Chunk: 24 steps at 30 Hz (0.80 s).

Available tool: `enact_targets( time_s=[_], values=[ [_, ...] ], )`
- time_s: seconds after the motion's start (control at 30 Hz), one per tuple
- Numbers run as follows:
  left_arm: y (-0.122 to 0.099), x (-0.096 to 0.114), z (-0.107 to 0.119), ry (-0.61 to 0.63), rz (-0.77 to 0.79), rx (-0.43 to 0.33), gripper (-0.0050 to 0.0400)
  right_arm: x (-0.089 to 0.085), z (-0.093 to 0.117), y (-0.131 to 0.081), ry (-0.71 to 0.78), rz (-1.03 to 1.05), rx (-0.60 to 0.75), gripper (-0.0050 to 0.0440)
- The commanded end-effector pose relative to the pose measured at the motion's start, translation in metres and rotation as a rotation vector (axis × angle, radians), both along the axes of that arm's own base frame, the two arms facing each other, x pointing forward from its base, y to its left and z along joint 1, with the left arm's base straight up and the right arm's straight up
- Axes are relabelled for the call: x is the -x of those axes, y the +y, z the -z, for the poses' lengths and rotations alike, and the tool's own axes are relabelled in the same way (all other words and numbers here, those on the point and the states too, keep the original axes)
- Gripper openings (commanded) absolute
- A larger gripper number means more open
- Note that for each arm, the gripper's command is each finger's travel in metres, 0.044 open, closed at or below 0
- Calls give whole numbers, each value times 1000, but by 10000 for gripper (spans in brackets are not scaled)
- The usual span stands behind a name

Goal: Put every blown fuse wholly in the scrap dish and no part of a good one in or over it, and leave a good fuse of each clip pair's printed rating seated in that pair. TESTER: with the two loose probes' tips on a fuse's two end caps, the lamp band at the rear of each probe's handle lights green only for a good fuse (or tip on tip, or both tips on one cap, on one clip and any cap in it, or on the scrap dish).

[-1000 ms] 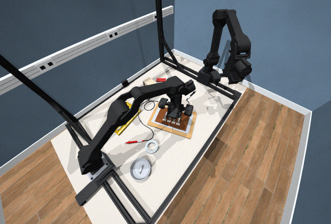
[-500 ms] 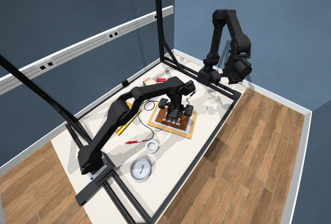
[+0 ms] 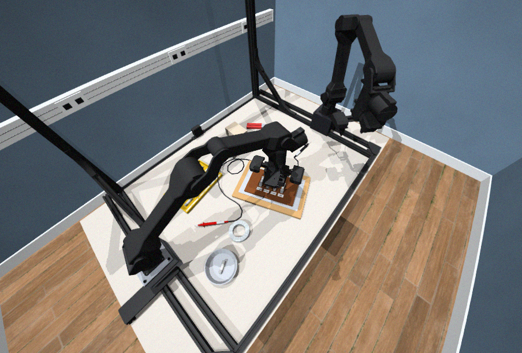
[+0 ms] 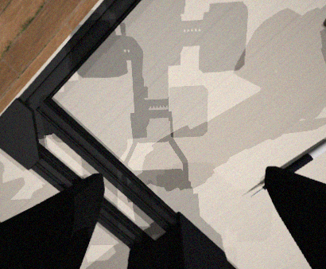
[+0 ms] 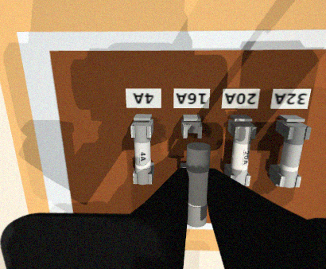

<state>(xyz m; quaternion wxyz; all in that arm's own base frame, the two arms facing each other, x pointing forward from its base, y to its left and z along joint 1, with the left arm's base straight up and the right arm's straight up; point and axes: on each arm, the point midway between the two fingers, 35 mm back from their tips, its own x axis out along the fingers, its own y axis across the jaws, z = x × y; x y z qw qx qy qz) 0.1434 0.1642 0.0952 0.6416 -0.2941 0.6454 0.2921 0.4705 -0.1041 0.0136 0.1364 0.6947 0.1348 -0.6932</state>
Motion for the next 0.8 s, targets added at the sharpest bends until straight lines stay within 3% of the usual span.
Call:
enact_targets(
  time_s=[0.0, 0.77],
  values=[
    [3, -2, -6, -15, 0, -17, 400, 0, 1, 2, -5, 2, -2, -50],
    [3, -2, -6, -15, 0, -17, 400, 0, 16, 1, -1, 2, -2, -50]
  ],
)
